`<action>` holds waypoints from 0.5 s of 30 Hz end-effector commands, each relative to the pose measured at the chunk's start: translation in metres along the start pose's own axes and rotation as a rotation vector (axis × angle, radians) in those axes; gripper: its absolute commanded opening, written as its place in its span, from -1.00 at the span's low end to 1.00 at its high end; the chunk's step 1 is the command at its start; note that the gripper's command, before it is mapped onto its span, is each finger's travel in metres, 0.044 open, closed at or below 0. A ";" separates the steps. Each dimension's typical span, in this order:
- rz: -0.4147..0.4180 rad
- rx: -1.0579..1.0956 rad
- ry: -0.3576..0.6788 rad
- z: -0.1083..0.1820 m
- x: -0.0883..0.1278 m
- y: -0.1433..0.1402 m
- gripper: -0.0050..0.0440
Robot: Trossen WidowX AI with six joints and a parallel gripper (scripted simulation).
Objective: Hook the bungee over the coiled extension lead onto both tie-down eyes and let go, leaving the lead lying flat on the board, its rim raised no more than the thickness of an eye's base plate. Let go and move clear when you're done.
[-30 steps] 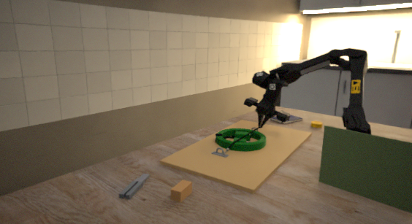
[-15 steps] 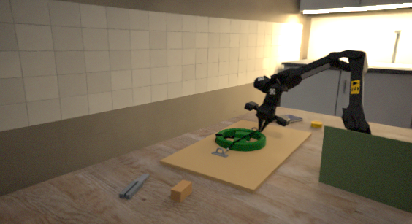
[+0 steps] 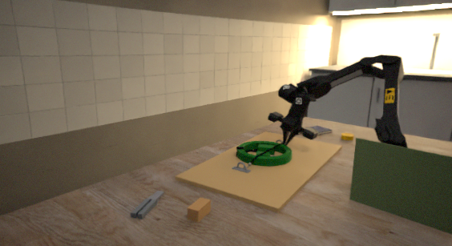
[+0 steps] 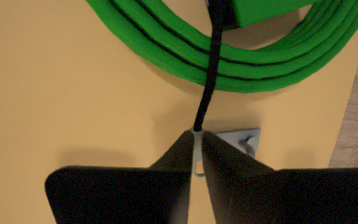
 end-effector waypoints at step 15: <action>0.004 -0.030 0.022 0.011 0.002 0.003 -1.00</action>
Point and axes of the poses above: the point midway between the two fingers, 35 mm back from their tips, its own x axis back along the fingers, its own y axis across the jaws, z = x × y, the point moved 9 cm from there along x, back along the fingers, and after that the axes turned 12 degrees about x, right-handed, at the moved point
